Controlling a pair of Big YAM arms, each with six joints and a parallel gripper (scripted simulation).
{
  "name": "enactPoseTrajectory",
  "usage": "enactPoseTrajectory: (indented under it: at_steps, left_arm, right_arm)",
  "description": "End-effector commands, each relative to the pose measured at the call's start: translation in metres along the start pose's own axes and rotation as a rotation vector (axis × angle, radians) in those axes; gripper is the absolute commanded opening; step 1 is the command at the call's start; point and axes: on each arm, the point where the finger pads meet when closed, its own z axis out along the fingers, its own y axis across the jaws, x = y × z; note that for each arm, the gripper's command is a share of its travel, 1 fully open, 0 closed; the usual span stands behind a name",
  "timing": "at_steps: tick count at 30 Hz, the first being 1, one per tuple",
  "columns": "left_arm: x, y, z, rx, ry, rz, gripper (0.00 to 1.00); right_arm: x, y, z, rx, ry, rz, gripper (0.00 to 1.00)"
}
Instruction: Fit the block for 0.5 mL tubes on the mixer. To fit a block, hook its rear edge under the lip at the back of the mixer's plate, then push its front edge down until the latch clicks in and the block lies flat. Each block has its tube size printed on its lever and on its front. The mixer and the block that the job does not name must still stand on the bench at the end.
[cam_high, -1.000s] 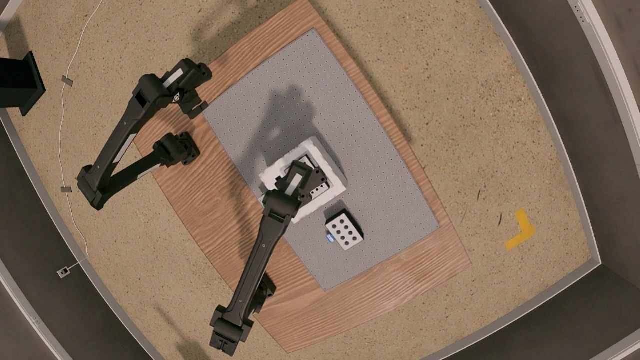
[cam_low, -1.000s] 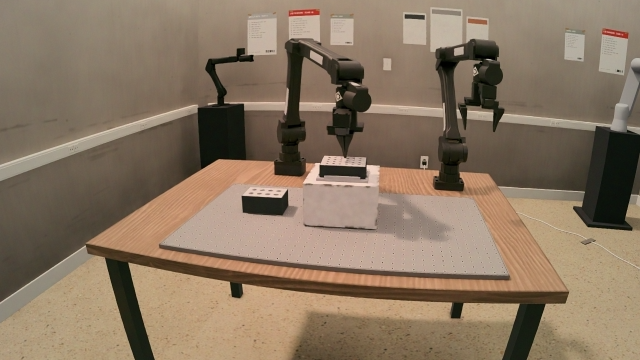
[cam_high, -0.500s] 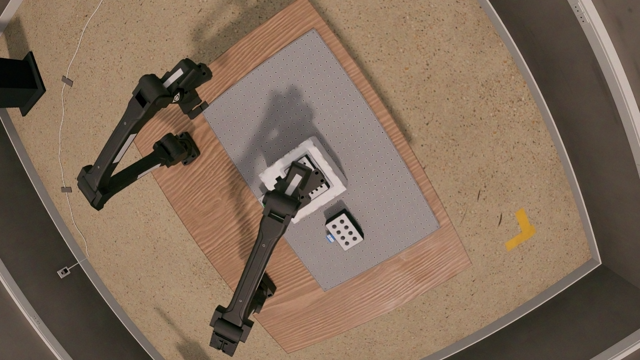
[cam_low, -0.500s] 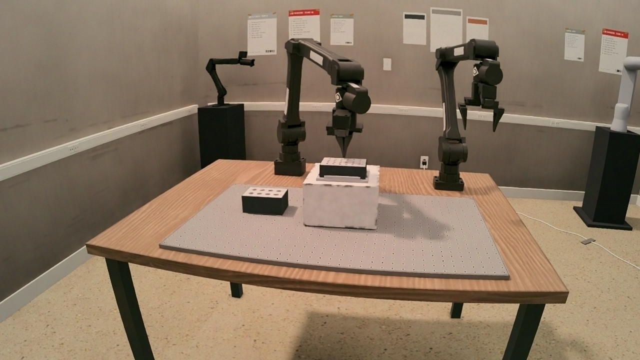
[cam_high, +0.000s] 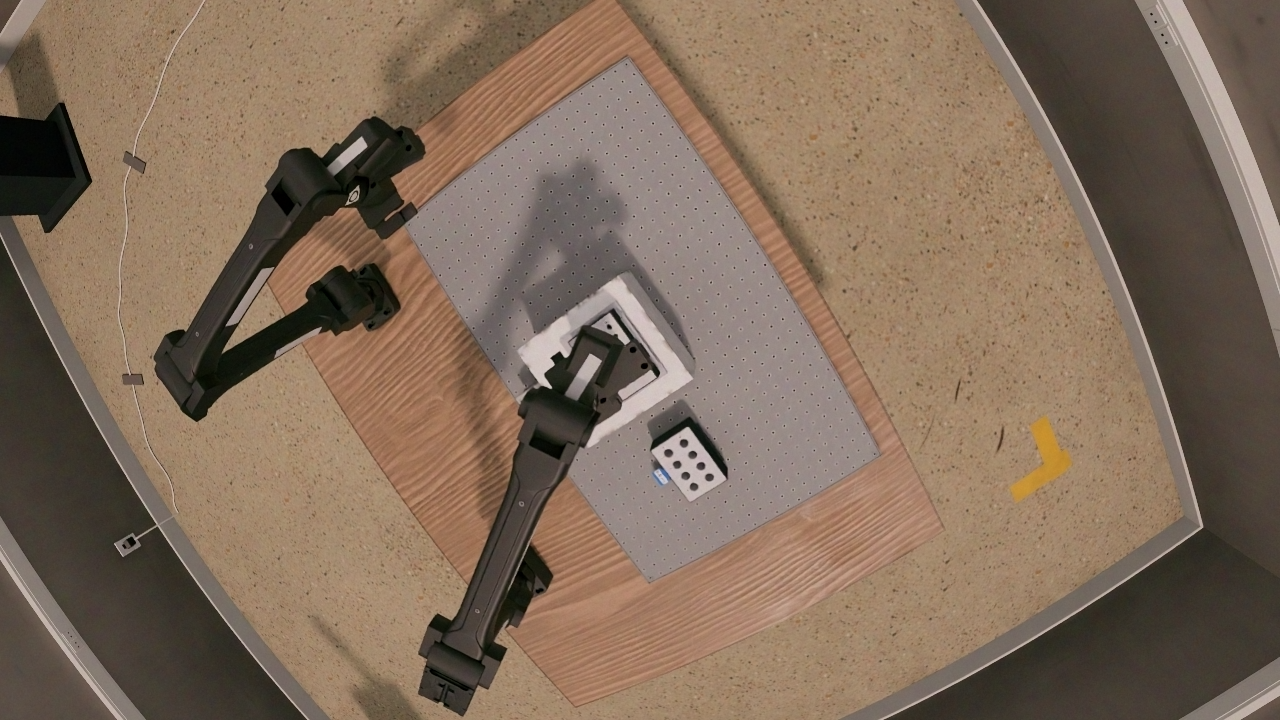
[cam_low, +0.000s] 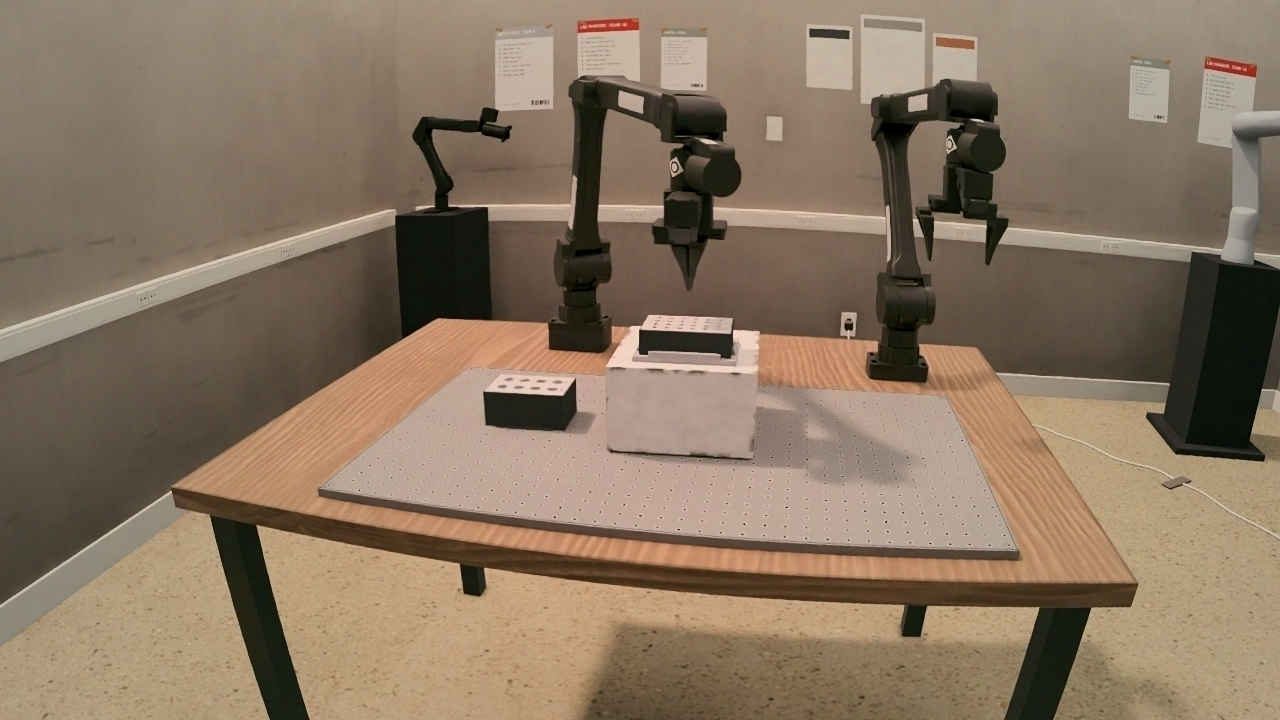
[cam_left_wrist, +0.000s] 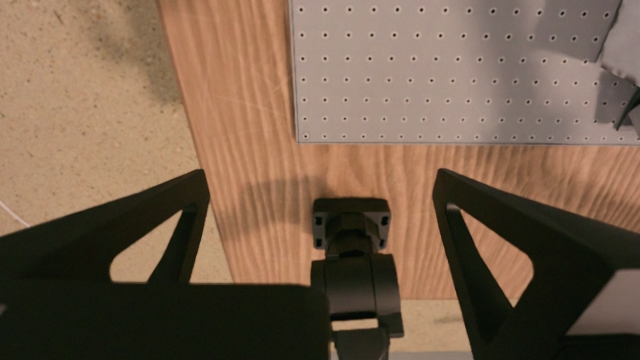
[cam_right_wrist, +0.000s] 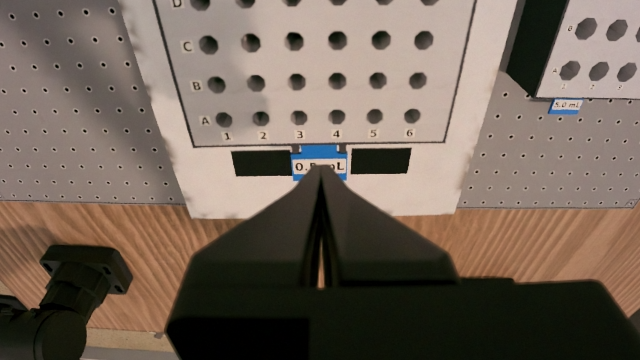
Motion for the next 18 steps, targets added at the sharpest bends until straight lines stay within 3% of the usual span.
enactPoseTrajectory:
  at_steps: [1, 8, 9, 18]
  left_arm:
    - [-0.009, -0.001, -0.011, -0.008, -0.030, 0.007, 1.00]
    - [-0.013, 0.000, -0.018, -0.010, -0.049, 0.007, 1.00]
    - [-0.013, 0.000, -0.019, -0.010, -0.050, 0.007, 1.00]
    - [-0.014, 0.000, -0.022, -0.011, -0.057, 0.007, 1.00]
  right_arm:
    - [-0.013, 0.001, -0.032, -0.031, -0.051, 0.002, 0.00]
    - [-0.009, 0.017, -0.028, -0.027, -0.045, -0.023, 0.00]
    - [-0.009, 0.018, -0.029, -0.027, -0.044, -0.026, 1.00]
    - [-0.015, 0.003, -0.040, -0.024, -0.039, -0.009, 1.00]
